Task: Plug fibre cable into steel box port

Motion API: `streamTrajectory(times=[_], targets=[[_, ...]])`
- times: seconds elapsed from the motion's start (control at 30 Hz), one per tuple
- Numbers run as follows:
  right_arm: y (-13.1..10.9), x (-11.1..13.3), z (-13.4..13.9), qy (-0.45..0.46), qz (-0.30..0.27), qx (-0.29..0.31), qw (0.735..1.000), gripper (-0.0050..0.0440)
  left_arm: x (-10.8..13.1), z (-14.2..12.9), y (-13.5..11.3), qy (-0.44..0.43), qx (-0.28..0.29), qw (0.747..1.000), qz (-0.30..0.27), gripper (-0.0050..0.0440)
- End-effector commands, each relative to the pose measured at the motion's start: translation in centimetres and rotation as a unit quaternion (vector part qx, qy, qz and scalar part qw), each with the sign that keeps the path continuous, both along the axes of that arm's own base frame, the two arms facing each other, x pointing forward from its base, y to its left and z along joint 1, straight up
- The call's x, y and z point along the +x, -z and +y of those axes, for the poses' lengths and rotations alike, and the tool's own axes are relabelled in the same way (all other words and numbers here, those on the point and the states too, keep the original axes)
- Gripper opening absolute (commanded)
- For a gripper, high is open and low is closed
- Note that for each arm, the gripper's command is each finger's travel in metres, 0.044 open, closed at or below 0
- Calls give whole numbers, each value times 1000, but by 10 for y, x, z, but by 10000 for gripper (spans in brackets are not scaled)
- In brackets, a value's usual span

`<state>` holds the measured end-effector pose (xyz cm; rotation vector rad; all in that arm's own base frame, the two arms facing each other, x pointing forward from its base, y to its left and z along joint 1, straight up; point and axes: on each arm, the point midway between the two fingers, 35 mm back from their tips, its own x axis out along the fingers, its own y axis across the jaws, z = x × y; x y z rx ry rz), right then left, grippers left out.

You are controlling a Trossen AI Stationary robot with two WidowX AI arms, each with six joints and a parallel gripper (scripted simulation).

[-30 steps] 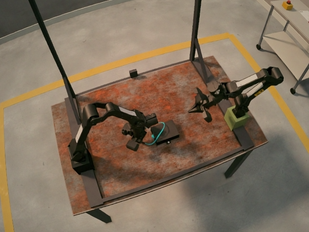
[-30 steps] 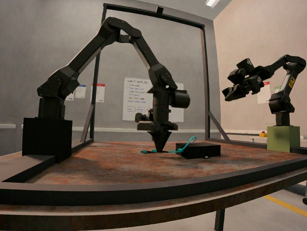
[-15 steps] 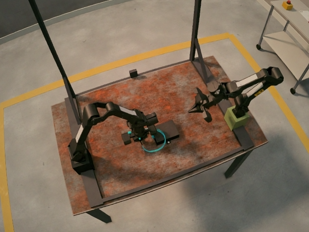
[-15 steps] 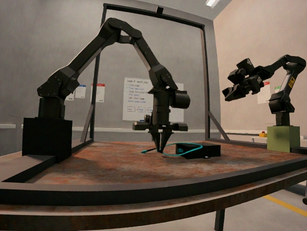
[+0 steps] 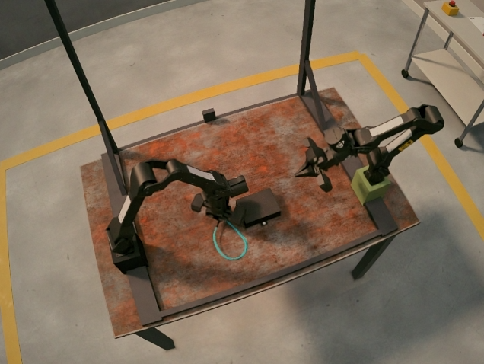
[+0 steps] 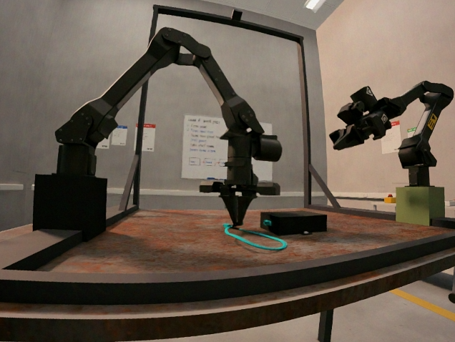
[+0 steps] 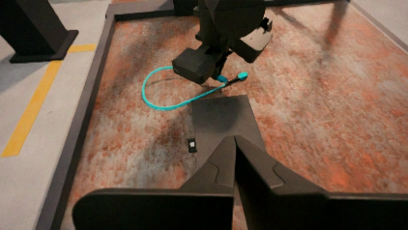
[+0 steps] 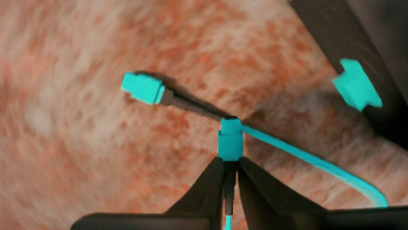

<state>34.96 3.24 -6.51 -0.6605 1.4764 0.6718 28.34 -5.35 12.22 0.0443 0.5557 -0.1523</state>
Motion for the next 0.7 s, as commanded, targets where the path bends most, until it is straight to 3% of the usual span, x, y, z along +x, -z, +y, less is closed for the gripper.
streamTrajectory(times=[0.0,0.17,0.23,0.47,0.67], targets=[[-6,8,2,92,-10,-3,996,-50,2,0,-5,-2,-2,1000,-7,-50],[-5,9,4,222,-10,-3,975,-50,2,0,-5,-2,-2,1000,-7,-50],[-5,9,4,222,-10,-3,975,-50,2,0,-5,-2,-2,1000,-7,-50],[-9,16,-6,377,-17,-1,926,-50,2,0,-5,-2,-2,1000,-7,-50],[-10,18,-8,409,-18,1,913,-50,2,0,-5,-2,-2,1000,-7,-50]])
